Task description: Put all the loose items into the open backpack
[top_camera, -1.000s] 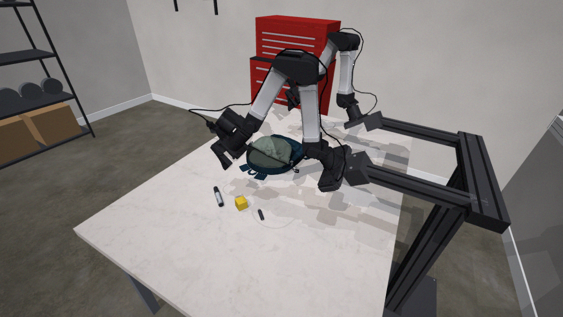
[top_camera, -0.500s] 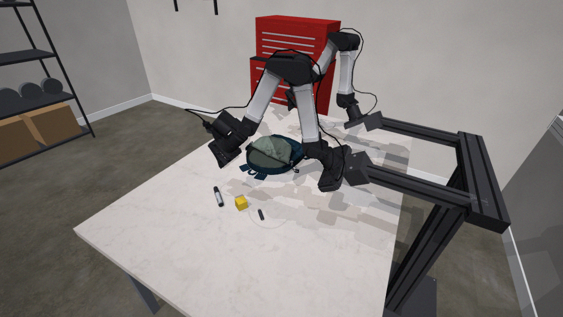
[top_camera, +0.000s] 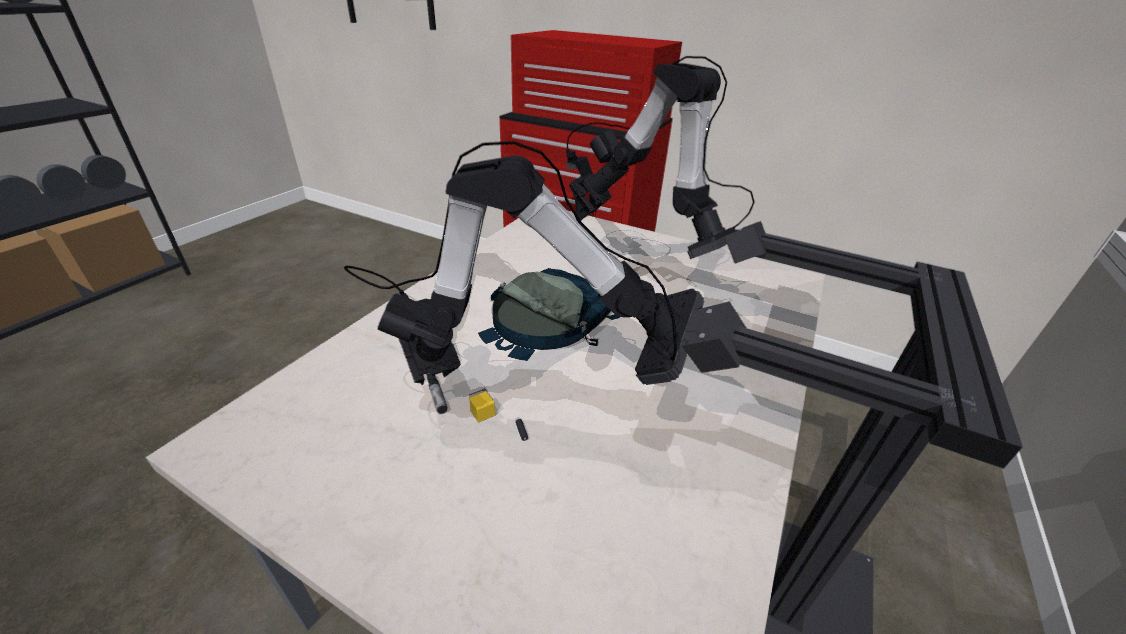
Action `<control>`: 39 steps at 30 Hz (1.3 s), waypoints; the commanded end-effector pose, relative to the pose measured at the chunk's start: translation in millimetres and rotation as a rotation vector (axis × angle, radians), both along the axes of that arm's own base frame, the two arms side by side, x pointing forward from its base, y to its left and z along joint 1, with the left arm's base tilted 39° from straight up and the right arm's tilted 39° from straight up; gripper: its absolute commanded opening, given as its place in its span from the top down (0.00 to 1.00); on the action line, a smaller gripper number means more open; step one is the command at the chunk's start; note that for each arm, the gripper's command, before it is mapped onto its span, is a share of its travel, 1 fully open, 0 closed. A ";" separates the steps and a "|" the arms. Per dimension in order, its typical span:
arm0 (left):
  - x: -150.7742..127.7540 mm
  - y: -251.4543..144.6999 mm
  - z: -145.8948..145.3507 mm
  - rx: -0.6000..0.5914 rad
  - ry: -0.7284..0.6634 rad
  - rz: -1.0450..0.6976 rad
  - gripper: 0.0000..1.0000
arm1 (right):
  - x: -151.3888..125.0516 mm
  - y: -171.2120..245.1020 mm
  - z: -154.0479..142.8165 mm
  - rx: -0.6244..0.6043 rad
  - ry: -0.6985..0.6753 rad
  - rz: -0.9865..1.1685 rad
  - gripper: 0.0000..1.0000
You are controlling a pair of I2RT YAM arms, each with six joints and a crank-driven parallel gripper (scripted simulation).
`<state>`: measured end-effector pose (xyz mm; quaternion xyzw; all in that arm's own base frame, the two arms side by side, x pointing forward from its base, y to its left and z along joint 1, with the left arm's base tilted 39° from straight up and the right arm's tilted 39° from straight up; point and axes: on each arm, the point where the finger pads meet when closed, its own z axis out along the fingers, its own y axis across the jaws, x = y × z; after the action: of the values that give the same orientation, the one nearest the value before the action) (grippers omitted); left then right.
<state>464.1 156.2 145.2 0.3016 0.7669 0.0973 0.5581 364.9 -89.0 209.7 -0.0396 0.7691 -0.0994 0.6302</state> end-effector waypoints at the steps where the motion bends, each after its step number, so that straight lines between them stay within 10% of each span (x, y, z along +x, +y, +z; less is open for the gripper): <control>1: 2.1 -6.0 39.0 0.095 -0.039 -0.110 0.47 | 0.7 1.2 6.7 -0.006 -0.018 0.004 0.10; 39: 34.3 14.2 -30.3 0.076 -0.006 -0.099 0.47 | 0.7 1.2 6.7 -0.006 -0.018 0.004 0.10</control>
<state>488.6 163.2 103.4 0.3572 0.7567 0.0825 0.5413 364.9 -89.0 209.7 -0.0396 0.7691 -0.0994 0.6302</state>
